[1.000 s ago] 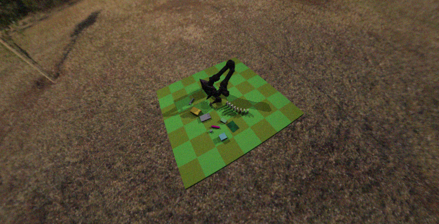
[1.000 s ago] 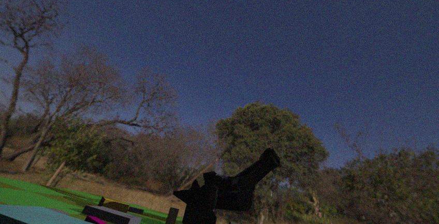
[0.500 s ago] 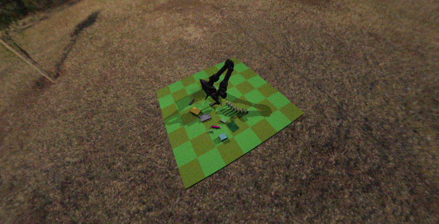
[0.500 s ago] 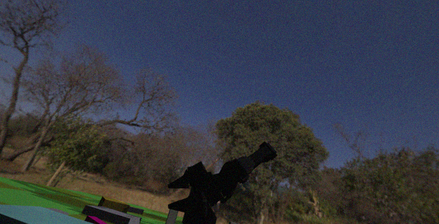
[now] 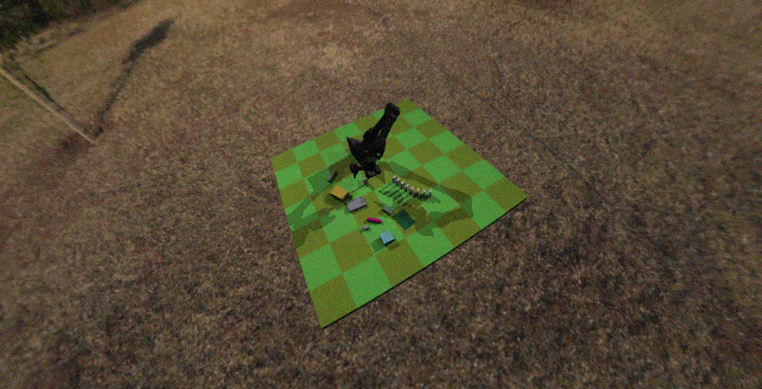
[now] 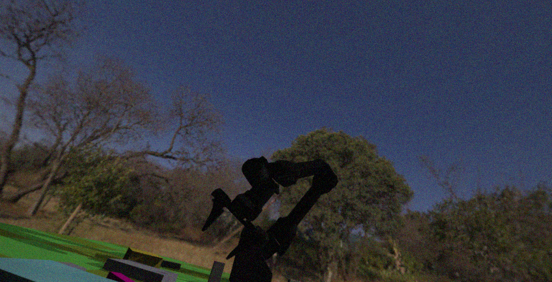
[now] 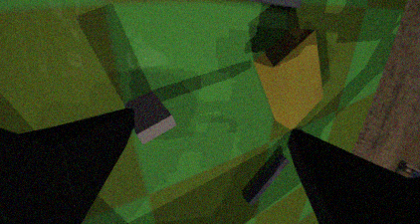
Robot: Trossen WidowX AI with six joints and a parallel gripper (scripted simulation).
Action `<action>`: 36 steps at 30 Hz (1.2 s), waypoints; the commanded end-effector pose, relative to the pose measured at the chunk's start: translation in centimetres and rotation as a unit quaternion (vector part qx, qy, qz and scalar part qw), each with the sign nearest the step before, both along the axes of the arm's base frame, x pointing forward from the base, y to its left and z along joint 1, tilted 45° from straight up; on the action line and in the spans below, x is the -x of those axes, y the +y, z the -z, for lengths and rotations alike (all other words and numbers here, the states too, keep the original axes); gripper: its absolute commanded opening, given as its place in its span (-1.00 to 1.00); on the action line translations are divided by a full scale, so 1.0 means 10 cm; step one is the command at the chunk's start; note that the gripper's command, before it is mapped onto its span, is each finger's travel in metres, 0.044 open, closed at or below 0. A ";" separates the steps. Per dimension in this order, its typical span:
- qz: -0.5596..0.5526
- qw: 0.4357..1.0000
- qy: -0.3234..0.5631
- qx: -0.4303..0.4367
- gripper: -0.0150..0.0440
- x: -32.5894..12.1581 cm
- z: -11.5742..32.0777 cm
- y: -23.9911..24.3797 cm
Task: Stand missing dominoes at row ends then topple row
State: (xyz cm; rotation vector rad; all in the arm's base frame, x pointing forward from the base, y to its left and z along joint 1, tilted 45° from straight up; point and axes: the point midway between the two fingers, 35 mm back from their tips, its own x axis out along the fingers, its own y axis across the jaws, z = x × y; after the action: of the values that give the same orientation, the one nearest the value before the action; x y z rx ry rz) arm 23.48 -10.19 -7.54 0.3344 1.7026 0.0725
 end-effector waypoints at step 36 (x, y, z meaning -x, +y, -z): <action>-0.158 0.941 -0.155 -0.256 1.00 0.15 0.31 0.41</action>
State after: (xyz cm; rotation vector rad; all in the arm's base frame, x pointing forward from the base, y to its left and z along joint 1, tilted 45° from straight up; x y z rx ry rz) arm 22.12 -6.52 -10.38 0.3931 1.3844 0.7756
